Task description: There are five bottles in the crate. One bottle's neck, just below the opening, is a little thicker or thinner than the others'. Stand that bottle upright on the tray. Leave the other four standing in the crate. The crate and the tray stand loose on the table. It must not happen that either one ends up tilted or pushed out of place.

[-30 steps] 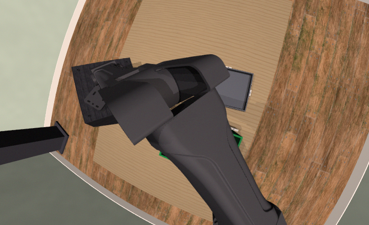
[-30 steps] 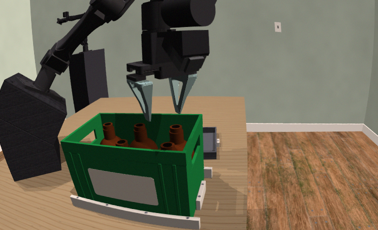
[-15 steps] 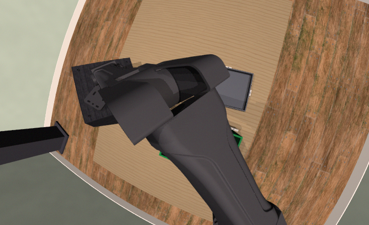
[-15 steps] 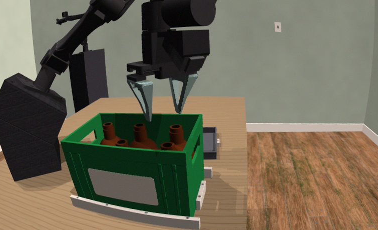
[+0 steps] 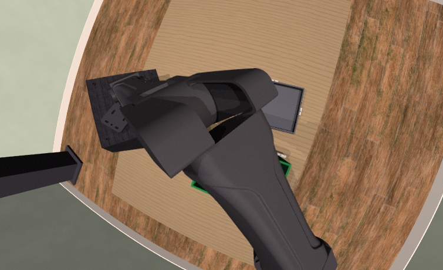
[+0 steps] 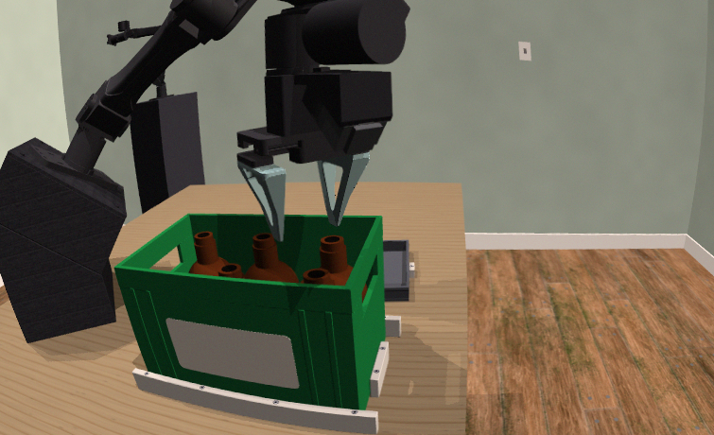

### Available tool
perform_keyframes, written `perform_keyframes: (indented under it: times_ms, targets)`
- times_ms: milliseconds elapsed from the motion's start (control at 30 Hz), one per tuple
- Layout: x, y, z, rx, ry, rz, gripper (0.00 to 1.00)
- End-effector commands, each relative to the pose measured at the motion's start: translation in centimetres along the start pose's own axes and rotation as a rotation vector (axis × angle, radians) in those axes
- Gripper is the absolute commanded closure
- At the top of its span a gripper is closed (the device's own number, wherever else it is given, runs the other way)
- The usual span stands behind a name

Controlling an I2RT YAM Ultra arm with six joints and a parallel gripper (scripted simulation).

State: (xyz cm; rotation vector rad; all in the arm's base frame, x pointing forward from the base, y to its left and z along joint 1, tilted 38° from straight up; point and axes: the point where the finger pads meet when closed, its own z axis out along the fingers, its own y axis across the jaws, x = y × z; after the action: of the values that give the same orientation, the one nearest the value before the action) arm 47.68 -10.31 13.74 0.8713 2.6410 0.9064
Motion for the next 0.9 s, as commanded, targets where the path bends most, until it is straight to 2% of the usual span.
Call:
perform_keyframes:
  times_ms: [0, 200, 233, 300, 467, 600, 867]
  targets:
    - [-0.8, 0.2, -1.3, -0.004, -0.055, -0.005, 0.39]
    - [-0.7, 0.2, -0.6, -0.003, -0.05, -0.005, 0.39]
    - [-1.5, 1.1, -1.3, -0.012, -0.083, -0.031, 0.39]
    - [-0.7, 0.4, -0.1, -0.004, -0.047, -0.008, 0.39]
    - [-1.2, -0.1, 0.6, -0.002, -0.051, 0.0, 0.39]
    - [-0.8, -0.5, 2.0, 0.004, -0.026, 0.011, 0.39]
    - [-1.1, -0.2, 1.4, -0.001, -0.049, 0.004, 0.39]
